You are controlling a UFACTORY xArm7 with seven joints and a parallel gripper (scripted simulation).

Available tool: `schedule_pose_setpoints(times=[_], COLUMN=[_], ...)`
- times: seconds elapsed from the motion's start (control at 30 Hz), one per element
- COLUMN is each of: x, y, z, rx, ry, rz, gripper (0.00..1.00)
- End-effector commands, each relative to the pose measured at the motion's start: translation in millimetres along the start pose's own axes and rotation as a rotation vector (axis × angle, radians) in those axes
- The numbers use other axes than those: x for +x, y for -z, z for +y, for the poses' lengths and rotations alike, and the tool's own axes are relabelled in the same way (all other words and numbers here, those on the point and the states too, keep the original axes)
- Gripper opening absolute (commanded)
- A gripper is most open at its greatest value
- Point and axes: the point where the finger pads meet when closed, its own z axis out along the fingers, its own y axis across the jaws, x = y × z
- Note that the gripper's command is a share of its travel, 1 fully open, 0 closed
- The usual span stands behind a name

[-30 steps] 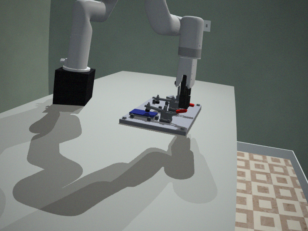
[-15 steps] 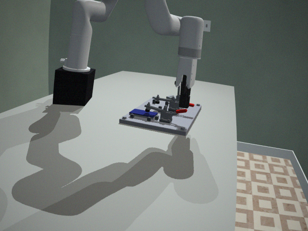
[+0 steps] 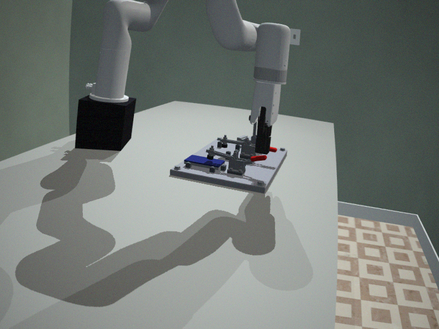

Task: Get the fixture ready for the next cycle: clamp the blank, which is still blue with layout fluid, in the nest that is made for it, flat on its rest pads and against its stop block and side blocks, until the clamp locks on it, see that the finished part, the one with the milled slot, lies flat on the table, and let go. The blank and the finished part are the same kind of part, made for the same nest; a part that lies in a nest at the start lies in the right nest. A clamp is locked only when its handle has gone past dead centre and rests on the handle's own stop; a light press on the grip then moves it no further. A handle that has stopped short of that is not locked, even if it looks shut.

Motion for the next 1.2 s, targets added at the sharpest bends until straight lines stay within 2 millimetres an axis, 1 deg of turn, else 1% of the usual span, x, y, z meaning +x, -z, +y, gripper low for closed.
schedule_pose_setpoints(times=[0.0,0.9,1.17], x=[1.8,-1.5,-1.5], y=[1.7,1.8,5.1], z=[0.4,-0.1,-0.1], rx=[-0.001,-0.001,-0.001], ry=[0.000,0.000,0.000], rz=[0.005,0.005,0.005], gripper=[0.00,0.00,0.00])
